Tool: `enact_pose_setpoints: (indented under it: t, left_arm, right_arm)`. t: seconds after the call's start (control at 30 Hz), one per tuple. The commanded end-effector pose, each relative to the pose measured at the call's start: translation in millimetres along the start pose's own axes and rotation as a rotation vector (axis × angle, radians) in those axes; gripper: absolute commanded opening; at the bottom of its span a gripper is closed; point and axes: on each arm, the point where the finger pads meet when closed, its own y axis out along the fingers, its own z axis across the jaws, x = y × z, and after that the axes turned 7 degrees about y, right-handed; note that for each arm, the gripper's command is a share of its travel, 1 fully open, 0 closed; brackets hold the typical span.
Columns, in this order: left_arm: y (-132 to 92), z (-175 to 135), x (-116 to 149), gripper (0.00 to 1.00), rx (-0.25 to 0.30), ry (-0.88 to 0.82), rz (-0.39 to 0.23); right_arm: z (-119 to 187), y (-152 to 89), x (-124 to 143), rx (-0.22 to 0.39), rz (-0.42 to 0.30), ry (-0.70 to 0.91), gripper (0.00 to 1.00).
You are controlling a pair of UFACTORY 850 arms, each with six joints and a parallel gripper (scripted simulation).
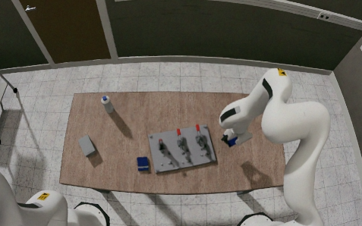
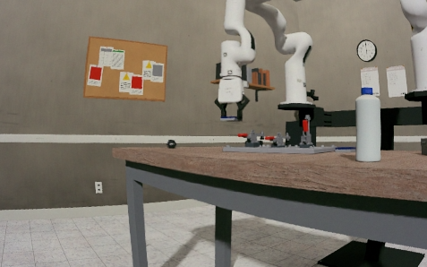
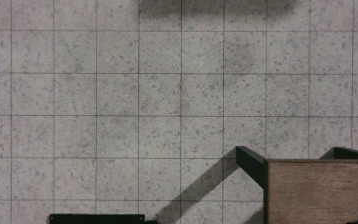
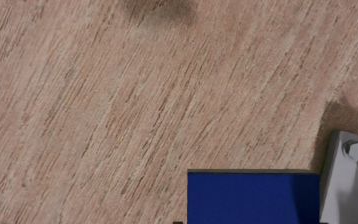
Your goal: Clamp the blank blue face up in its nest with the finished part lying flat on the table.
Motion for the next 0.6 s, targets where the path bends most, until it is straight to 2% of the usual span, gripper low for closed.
enact_pose_setpoints:
  t: [0.0, 0.57]
  left_arm:
    - [-0.9, -0.1, -0.4, 1.0, 0.0, 0.0, 0.002]
    - [-0.9, -0.1, -0.4, 1.0, 0.0, 0.0, 0.002]
  right_arm:
    - [-0.2, -3.5, 1.1, 0.0, -0.002, 0.0, 0.0]
    - [-0.2, -5.3, 1.1, 0.0, -0.002, 0.0, 0.0]
